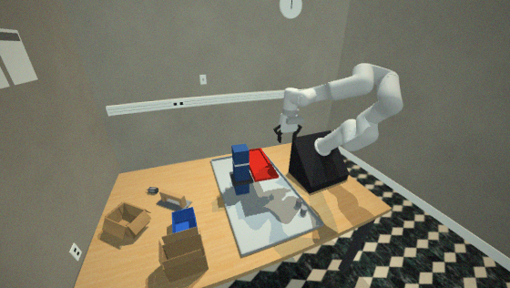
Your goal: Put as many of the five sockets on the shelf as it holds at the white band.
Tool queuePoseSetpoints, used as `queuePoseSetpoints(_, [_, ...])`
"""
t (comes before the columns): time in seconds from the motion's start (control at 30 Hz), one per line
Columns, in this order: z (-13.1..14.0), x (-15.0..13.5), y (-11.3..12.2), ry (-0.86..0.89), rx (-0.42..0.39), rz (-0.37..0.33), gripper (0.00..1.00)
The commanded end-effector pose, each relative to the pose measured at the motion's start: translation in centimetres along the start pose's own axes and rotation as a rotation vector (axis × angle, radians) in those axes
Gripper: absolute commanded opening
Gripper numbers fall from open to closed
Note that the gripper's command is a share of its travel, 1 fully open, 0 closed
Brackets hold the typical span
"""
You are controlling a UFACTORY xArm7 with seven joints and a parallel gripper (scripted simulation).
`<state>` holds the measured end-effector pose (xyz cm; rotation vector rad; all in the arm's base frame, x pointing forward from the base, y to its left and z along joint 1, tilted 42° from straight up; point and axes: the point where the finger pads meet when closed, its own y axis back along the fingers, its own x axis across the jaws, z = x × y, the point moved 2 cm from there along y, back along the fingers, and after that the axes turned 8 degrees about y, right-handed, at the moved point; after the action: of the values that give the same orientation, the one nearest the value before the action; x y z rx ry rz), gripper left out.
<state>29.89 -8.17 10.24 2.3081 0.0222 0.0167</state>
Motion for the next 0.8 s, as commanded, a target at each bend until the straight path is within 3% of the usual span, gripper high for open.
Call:
queuePoseSetpoints(0.0, [0.0, 0.2, 0.1, 0.002, -0.002, 0.0, 1.0])
queuePoseSetpoints(0.03, [0.0, 0.2, 0.1, 0.002, -0.002, 0.0, 1.0])
queuePoseSetpoints(0.07, [0.0, 0.2, 0.1, 0.002, -0.002, 0.0, 0.61])
queuePoseSetpoints(0.37, [1.0, 0.2, 0.1, 0.07, -0.006, 0.001, 0.61])
queuePoseSetpoints(0.77, [7.7, -0.5, -0.4, 0.515, -0.019, -0.005, 0.61])
